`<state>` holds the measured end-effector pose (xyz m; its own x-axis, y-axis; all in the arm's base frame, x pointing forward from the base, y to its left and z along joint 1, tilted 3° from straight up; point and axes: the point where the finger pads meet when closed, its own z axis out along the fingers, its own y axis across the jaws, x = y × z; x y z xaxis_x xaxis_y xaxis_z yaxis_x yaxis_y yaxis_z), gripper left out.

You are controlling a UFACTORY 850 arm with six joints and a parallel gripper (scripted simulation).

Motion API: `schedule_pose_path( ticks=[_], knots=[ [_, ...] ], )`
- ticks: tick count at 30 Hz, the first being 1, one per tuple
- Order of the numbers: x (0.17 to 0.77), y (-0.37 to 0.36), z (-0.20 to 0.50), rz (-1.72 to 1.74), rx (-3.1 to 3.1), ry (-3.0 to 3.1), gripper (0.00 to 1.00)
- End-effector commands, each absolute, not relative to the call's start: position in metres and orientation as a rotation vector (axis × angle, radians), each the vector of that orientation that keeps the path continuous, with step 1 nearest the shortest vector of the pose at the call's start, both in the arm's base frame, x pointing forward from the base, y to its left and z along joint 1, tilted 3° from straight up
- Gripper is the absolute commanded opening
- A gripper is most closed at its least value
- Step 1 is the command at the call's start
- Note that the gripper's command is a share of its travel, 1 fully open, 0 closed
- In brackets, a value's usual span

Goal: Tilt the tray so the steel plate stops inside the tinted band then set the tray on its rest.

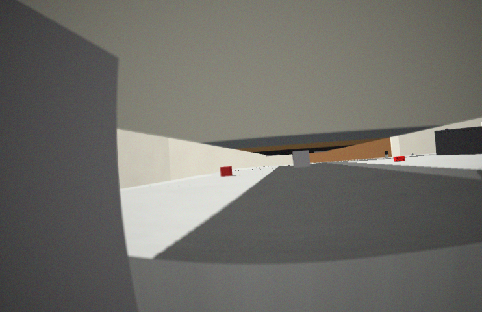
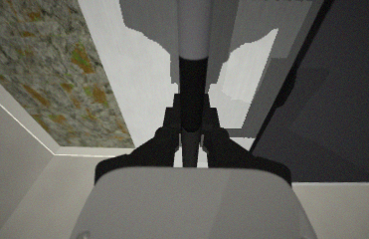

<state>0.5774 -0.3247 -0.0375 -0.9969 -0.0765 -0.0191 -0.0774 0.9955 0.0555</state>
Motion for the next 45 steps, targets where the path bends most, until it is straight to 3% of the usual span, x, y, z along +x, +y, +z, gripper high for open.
schedule_pose_path(
  ticks=[1,26,45],
  knots=[
    [0.578,-0.325,-0.036,0.086,-0.120,3.119,0.00],
    [0.578,-0.325,-0.036,0.086,-0.120,3.119,0.00],
    [0.576,-0.325,0.062,0.086,-0.120,3.119,0.00]
  ],
)
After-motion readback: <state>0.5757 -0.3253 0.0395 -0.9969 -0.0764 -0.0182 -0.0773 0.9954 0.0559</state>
